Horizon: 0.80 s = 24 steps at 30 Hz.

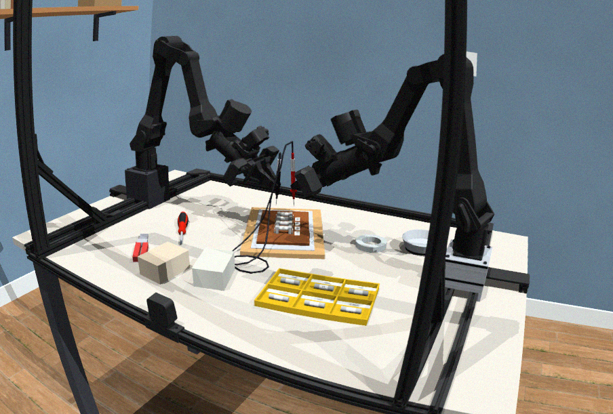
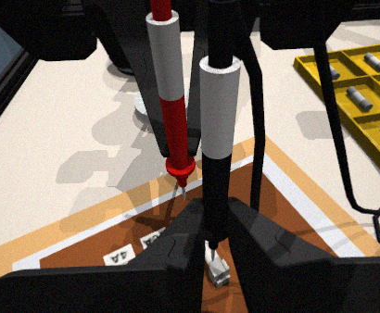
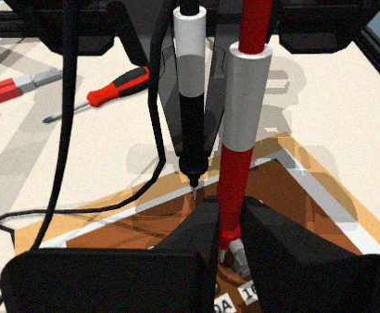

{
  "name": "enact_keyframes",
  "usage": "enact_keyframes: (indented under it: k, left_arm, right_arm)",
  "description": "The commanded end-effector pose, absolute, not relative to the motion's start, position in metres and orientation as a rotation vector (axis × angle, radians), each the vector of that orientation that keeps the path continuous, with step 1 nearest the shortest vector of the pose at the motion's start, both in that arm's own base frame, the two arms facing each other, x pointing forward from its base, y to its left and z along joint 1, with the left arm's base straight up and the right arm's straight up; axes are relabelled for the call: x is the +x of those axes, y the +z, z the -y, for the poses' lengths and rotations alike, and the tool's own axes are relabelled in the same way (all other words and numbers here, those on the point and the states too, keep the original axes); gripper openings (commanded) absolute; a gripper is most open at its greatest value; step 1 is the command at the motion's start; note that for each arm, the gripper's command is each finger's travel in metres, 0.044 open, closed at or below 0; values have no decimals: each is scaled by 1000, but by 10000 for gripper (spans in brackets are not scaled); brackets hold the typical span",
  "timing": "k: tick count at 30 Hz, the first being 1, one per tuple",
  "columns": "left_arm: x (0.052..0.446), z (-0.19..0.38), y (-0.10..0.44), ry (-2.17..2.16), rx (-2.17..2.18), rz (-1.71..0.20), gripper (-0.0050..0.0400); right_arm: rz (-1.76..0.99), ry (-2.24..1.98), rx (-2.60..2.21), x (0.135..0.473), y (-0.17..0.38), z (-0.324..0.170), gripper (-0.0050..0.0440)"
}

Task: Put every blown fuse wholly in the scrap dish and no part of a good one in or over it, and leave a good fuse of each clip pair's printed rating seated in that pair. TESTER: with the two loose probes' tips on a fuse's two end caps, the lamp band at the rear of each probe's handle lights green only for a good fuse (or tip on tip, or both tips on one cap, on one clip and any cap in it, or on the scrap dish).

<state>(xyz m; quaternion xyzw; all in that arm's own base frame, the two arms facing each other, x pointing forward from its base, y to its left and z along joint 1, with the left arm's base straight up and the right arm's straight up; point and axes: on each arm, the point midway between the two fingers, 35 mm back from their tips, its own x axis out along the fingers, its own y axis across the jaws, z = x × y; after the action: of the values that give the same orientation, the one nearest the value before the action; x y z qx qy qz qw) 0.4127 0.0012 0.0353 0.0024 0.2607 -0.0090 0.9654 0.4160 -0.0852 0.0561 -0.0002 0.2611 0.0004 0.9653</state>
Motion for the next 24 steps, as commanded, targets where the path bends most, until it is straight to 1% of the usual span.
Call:
enact_keyframes:
  k: [1, 14, 16, 24]
  left_arm:
    - [410, -4, 46, -19, 8, -504, -50]
    - [389, -18, 53, -19, 9, -506, -50]
    - [386, -20, 54, -19, 9, -506, -50]
    - [380, -24, 56, -19, 9, -507, -50]
  right_arm:
    - [-498, 3, -11, 416, 71, 89, -50]
    - [-500, 2, -12, 405, 79, 105, -50]
    - [-504, 5, -8, 413, 74, 106, -50]
    - [-504, -1, -6, 422, 69, 105, -50]
